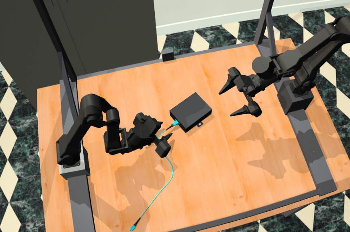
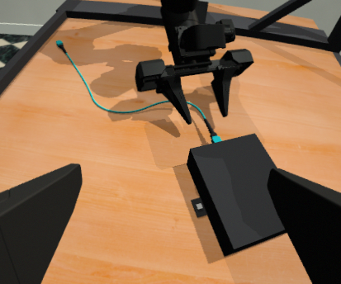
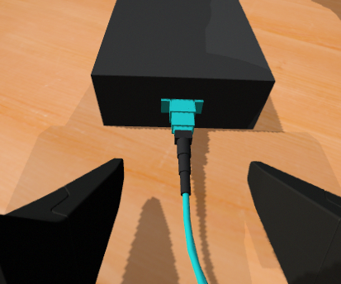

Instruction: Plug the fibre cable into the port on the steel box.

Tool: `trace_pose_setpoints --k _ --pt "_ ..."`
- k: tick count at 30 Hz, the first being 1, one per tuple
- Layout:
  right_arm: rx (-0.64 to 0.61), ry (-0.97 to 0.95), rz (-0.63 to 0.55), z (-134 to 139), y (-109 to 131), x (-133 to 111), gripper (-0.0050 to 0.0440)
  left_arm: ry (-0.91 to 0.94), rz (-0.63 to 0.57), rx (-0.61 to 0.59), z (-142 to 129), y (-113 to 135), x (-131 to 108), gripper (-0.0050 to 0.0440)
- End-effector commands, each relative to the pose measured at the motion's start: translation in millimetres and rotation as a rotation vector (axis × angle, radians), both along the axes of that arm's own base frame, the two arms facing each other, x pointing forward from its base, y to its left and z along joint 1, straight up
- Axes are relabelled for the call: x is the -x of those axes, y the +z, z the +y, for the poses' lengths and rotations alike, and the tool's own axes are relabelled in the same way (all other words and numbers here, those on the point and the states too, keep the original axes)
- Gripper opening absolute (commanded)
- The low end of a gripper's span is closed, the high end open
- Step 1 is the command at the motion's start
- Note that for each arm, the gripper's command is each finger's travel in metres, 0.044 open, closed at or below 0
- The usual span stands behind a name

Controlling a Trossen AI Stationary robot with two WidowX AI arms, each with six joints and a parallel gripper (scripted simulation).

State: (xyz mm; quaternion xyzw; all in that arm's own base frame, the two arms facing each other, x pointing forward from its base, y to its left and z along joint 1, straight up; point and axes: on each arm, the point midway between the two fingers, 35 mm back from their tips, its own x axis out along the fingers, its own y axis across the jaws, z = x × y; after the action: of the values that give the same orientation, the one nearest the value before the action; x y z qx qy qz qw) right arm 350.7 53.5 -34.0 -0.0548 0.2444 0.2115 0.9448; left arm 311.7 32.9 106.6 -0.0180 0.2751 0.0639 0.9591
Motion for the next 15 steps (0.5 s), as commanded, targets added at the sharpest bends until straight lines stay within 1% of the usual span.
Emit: trace_pose_setpoints --k 1,3,4,15 --pt "0.006 0.004 -0.010 -5.4 7.6 8.7 0.0380 -0.001 -0.018 -0.001 -0.3 6.5 -2.1 0.0440" --pt "0.009 0.003 -0.004 -6.1 7.8 10.2 0.0428 -0.001 -0.018 -0.001 -0.3 6.5 -2.1 0.0440" --pt "0.009 0.003 -0.004 -6.2 7.8 10.3 0.0440 -0.001 -0.018 -0.001 -0.3 6.5 -2.1 0.0440" --pt "0.008 0.001 0.001 -5.6 5.5 9.2 0.0440 -0.001 -0.018 -0.001 -0.3 6.5 -2.1 0.0440"
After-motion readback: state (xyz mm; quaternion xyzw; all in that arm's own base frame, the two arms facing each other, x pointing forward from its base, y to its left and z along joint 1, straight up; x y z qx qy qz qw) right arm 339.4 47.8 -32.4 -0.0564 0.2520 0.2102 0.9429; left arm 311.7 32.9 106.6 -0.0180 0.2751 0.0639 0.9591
